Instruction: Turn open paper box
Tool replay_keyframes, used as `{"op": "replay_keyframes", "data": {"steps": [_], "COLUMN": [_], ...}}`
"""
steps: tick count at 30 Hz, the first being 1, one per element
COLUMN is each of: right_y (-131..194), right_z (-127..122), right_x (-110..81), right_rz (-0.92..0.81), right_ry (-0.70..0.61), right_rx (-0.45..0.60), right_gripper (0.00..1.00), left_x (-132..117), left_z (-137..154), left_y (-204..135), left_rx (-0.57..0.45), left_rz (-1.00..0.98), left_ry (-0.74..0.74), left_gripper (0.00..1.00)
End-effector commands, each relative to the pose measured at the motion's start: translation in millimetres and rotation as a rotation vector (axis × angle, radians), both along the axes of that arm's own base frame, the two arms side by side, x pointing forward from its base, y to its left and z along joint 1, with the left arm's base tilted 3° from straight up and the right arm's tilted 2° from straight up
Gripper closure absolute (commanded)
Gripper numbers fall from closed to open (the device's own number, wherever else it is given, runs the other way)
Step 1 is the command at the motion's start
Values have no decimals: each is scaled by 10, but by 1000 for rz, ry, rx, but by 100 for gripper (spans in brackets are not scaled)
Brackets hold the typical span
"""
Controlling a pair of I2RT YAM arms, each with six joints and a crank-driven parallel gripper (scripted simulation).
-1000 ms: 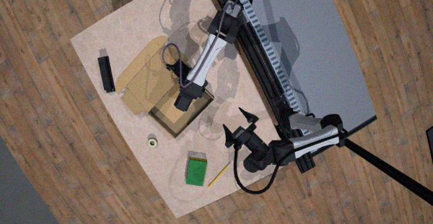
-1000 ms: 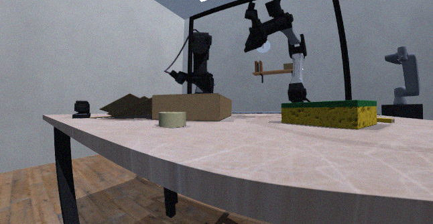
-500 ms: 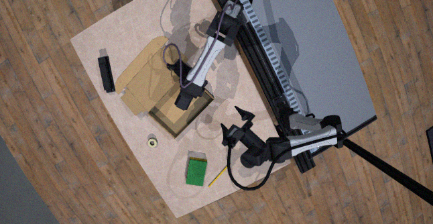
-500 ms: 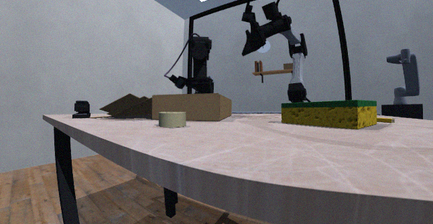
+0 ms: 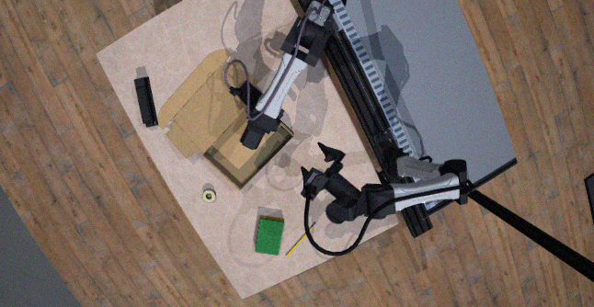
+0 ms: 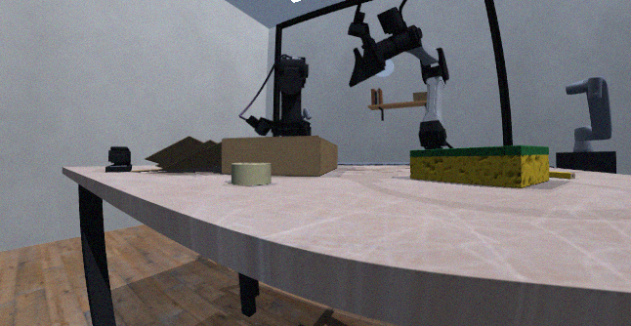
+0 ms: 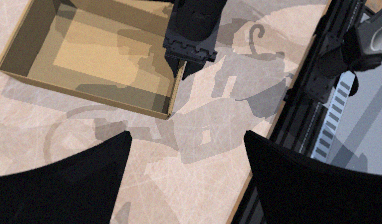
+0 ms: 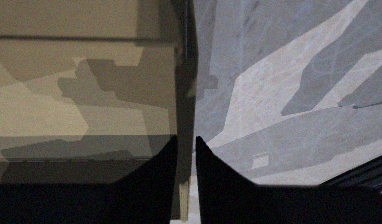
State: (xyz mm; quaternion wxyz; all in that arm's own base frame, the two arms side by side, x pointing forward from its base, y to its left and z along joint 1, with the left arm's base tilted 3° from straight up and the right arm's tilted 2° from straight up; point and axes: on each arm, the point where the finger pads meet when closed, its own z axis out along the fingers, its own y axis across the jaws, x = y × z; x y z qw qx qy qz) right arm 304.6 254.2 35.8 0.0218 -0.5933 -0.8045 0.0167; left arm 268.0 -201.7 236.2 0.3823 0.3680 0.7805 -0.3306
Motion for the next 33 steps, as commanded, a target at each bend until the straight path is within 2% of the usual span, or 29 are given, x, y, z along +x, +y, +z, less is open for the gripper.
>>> {"op": "replay_keyframes", "data": {"steps": [1, 5, 33], "right_y": [17, 22, -111], "right_z": [17, 97, 82], "right_x": [85, 82, -40], "right_rz": [-12, -10, 191], "right_ry": [-40, -57, -61], "right_rx": [12, 24, 17], "right_gripper": [89, 100, 100], "left_x": [86, 93, 106], "left_z": [-40, -93, -60], "left_y": [-34, -57, -313], "left_rx": [-2, 0, -10], "left_rz": [39, 62, 90], "left_ry": [-3, 15, 27], "left_gripper": [0, 0, 0]}}
